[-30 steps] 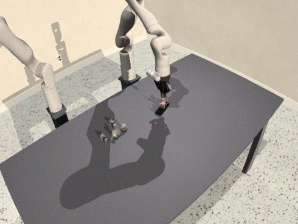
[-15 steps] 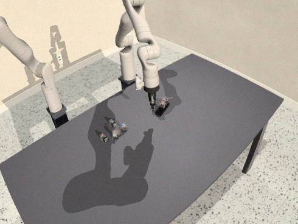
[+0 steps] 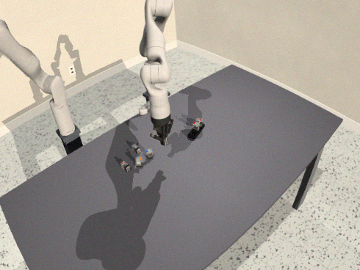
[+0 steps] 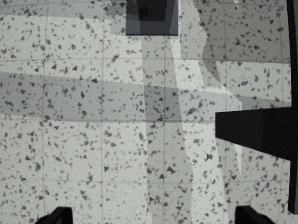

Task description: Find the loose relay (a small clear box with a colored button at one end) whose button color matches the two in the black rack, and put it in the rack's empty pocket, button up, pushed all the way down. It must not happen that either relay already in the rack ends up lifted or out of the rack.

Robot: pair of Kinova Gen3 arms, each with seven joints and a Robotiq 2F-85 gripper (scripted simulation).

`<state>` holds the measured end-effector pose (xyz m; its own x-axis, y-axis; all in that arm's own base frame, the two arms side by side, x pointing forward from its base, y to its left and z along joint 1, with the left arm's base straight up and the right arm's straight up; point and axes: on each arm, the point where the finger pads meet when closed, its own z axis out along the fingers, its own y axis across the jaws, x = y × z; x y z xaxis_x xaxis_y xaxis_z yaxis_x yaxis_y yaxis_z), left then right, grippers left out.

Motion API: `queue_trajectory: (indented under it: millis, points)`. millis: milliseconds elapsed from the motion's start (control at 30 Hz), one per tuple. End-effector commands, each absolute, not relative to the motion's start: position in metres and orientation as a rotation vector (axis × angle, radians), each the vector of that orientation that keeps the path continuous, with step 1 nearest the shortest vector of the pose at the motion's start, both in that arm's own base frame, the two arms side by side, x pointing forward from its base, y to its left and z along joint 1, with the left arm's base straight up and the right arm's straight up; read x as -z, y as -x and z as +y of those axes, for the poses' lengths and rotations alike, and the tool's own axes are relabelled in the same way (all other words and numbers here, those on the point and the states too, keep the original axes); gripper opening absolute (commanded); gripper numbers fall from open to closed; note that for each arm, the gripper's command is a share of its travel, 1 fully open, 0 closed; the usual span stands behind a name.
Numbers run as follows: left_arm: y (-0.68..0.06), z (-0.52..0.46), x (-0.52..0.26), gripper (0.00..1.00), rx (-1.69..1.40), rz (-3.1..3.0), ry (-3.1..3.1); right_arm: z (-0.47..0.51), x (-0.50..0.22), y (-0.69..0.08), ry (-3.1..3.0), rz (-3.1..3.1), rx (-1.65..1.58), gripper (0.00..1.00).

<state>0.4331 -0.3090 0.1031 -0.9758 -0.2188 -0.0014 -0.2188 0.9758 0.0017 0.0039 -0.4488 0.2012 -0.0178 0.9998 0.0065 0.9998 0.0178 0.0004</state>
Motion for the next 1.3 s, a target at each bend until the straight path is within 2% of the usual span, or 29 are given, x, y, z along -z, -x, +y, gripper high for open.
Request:
queue_trajectory:
  millis: [0, 267, 1267]
  points:
    - [-0.431, -0.332, -0.100, 0.099, -0.012, 3.144, 0.173, -0.450, -0.200, -0.001, 2.218, -2.225, 0.000, 1.000]
    - [-0.429, -0.360, -0.103, 0.099, 0.015, 3.135, -0.035, -0.450, -0.200, -0.001, 2.218, -2.225, 0.000, 1.000]
    - [-0.430, -0.361, -0.104, 0.099, 0.019, 3.132, -0.040, -0.450, -0.200, -0.001, 2.218, -2.225, 0.000, 1.000]
